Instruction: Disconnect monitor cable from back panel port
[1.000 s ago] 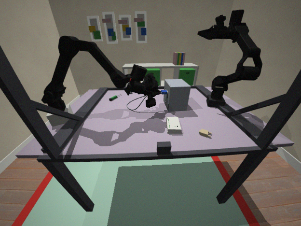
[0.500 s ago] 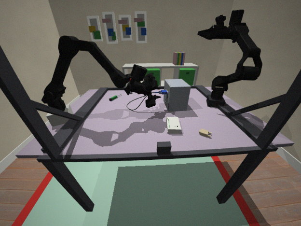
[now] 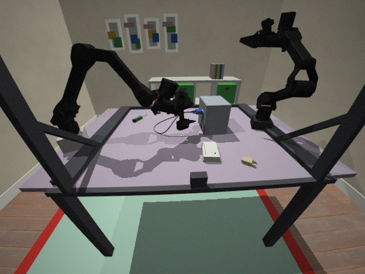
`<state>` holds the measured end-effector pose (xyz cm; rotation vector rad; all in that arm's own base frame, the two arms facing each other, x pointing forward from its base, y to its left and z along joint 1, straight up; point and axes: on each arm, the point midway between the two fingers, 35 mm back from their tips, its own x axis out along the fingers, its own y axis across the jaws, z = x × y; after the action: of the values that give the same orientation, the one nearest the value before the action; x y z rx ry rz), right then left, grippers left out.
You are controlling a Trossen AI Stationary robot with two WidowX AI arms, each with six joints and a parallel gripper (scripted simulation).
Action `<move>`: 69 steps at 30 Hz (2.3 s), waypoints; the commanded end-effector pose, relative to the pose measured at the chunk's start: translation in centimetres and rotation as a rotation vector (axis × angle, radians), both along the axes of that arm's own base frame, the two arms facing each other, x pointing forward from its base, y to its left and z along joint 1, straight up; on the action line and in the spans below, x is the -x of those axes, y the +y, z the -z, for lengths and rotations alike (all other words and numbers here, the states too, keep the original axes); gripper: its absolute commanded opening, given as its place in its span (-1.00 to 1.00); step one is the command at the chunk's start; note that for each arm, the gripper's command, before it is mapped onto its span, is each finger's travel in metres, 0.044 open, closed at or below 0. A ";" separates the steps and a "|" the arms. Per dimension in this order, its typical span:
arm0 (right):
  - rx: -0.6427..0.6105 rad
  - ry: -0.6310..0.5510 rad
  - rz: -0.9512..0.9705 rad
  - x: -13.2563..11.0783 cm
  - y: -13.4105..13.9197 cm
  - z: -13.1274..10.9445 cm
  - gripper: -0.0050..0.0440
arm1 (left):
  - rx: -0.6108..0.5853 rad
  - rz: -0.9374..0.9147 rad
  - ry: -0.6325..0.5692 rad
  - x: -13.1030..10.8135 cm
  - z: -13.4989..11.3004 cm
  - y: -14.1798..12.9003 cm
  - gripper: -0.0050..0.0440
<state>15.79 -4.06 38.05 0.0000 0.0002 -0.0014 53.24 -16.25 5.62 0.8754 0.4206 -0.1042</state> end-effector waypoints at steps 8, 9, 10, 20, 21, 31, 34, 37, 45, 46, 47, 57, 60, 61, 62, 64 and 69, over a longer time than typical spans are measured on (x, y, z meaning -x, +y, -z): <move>0.006 -0.001 -0.001 0.0 0.1 -0.3 1.00 | -0.312 0.027 -0.147 -0.6 -0.4 -0.6 1.00; 0.006 -0.001 -0.001 0.0 0.1 -0.3 1.00 | -0.343 0.024 -0.167 -0.6 -0.5 -0.6 1.00; 0.006 -0.001 -0.001 0.0 0.1 -0.3 1.00 | -0.378 0.020 -0.184 -0.5 -0.5 -0.6 1.00; 0.006 -0.001 -0.001 0.0 0.1 -0.3 1.00 | -0.533 -0.006 -0.247 -0.1 -0.4 -0.7 1.00; 0.006 -0.001 -0.001 0.0 0.1 -0.3 1.00 | -0.533 -0.006 -0.247 -0.1 -0.4 -0.7 1.00; 0.006 -0.001 -0.001 0.0 0.1 -0.3 1.00 | -0.533 -0.006 -0.247 -0.1 -0.4 -0.7 0.80; 0.006 -0.001 -0.001 0.0 0.1 -0.3 1.00 | -0.533 -0.006 -0.247 -0.1 -0.4 -0.7 0.51; 0.006 -0.001 -0.001 0.0 0.1 -0.3 1.00 | -0.533 -0.006 -0.247 -0.1 -0.4 -0.7 0.22; 0.006 -0.001 -0.001 0.0 0.1 -0.3 1.00 | -0.533 -0.006 -0.247 -0.1 -0.4 -0.7 -0.47; 0.006 -0.001 -0.001 0.0 0.1 -0.3 1.00 | -0.533 -0.006 -0.247 -0.1 -0.4 -0.7 -0.47; 0.006 -0.001 -0.001 0.0 0.1 -0.3 1.00 | -0.533 -0.006 -0.247 -0.1 -0.4 -0.7 -0.57; 0.006 -0.001 -0.001 0.0 0.1 -0.3 1.00 | -0.533 -0.006 -0.247 -0.1 -0.4 -0.7 -0.80; 0.006 -0.001 -0.001 0.0 0.1 -0.3 1.00 | -0.517 -0.006 -0.240 -0.1 -0.4 -0.7 -0.80; 0.006 -0.001 -0.001 0.0 0.1 -0.3 1.00 | -0.500 -0.006 -0.233 -0.1 -0.4 -0.6 -0.80; 0.006 -0.001 -0.001 0.0 0.1 -0.3 1.00 | -0.500 -0.006 -0.233 -0.1 -0.4 -0.6 -0.80; 0.006 -0.001 -0.001 0.0 0.1 -0.3 1.00 | -0.488 -0.006 -0.228 -0.1 -0.5 -0.6 -0.80; 0.006 -0.001 -0.001 0.0 0.1 -0.3 1.00 | -0.439 -0.005 -0.209 -0.1 -0.6 -0.6 -0.80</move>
<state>15.79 -4.06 38.05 0.0000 0.0002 -0.0014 53.09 -16.85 4.76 1.3485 0.2598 0.0896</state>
